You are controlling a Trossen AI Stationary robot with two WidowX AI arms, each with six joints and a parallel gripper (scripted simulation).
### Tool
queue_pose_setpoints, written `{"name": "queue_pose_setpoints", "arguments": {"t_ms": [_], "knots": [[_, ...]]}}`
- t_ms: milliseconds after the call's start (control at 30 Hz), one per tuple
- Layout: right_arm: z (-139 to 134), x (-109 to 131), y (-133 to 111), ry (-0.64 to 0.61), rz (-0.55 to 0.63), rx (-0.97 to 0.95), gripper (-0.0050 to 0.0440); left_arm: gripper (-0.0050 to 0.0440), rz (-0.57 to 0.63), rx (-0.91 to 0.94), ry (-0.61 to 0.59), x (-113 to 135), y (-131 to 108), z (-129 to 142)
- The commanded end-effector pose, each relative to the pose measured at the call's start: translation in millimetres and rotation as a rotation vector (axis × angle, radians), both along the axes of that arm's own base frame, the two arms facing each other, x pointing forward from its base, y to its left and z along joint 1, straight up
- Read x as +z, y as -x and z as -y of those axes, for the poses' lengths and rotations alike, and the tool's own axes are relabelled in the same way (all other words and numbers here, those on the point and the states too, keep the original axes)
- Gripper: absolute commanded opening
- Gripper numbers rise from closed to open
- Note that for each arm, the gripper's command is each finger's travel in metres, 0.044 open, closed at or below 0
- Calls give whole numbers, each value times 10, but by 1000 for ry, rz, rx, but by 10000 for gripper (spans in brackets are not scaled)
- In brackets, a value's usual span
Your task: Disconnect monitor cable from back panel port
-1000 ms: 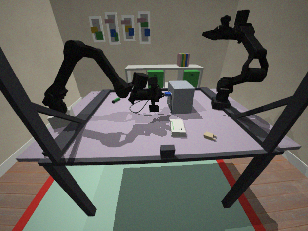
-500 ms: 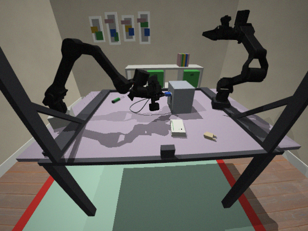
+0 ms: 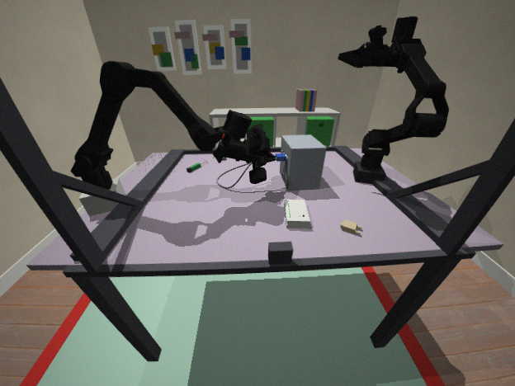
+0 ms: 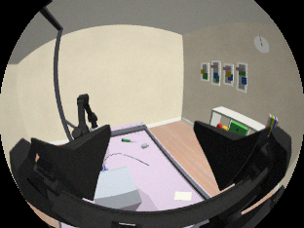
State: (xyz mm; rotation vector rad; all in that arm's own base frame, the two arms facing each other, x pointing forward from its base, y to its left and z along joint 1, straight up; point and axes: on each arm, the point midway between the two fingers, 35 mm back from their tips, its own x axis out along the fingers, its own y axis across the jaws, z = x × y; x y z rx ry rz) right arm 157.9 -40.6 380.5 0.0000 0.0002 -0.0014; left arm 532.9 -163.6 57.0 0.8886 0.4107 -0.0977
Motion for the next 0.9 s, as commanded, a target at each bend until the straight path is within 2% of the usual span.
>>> {"name": "queue_pose_setpoints", "arguments": {"t_ms": [0, 267, 333, 667, 867], "knots": [[-11, 29, 3, 6, 1, 1, 440, 0, 16, 0, 31, 145, -24, 4], [-11, 29, 3, 6, 1, 1, 440, 192, 16, 0, 31, 145, -24, 4], [-11, 29, 3, 6, 1, 1, 440, 192, 16, 0, 31, 145, -24, 4], [-11, 29, 3, 6, 1, 1, 440, 432, 16, 0, 31, 145, -24, 4], [-11, 29, 3, 6, 1, 1, 440, 440, 16, 0, 31, 145, -24, 4]]}}
